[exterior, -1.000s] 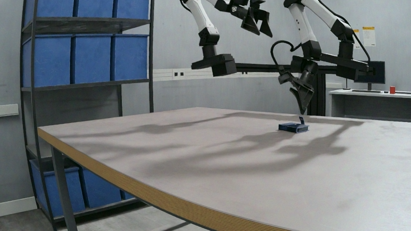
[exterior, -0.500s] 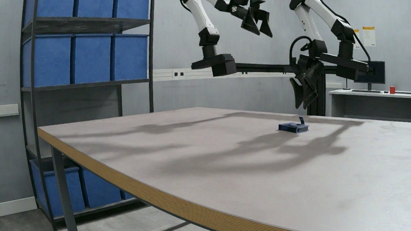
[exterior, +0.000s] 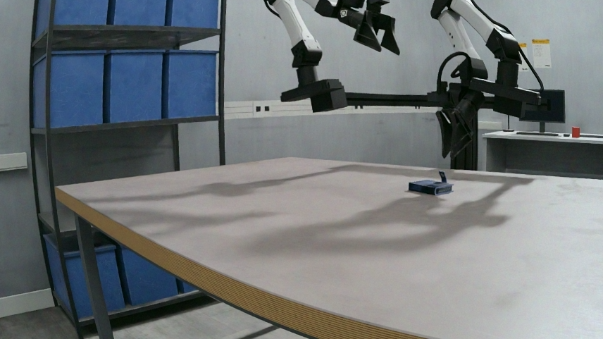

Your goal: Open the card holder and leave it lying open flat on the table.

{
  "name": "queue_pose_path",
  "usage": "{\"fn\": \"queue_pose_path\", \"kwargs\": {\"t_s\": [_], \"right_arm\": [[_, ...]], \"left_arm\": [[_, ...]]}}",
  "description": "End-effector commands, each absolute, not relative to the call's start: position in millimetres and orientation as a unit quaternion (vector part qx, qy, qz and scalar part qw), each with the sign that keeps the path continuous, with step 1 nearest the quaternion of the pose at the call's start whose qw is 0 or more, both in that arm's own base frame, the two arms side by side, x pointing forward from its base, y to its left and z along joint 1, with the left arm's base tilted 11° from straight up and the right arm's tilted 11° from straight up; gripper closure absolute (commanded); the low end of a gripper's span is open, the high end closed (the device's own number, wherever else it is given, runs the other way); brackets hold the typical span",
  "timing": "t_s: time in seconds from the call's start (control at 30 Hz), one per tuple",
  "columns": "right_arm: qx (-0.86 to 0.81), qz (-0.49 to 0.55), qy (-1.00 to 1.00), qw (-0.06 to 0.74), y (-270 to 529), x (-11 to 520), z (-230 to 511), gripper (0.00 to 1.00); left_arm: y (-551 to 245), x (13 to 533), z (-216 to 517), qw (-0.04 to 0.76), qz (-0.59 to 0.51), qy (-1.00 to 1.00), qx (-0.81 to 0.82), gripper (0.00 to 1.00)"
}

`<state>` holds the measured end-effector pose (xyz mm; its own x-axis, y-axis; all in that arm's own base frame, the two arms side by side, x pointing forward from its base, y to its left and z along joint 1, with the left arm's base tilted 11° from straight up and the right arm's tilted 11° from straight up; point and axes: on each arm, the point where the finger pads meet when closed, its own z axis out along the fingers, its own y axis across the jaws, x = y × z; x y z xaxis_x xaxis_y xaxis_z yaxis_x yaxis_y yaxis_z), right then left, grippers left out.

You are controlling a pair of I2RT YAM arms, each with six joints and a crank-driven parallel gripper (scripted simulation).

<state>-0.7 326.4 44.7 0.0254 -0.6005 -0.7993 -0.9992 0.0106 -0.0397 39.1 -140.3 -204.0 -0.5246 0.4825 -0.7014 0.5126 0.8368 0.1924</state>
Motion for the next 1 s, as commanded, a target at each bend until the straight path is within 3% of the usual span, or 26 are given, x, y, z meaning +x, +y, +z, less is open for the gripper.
{"fn": "queue_pose_path", "kwargs": {"t_s": [0.0, 0.97], "right_arm": [[-0.633, 0.308, 0.626, 0.336, 329.3, -1.5, 50.4, 0.00], [-0.633, 0.308, 0.626, 0.336, 329.3, -1.5, 50.4, 0.00]], "left_arm": [[-133.4, 39.7, -208.0, 0.387, -0.005, 0.882, 0.270, 0.61], [-155.2, 54.0, -246.7, 0.360, 0.013, 0.909, 0.210, 0.61]]}}
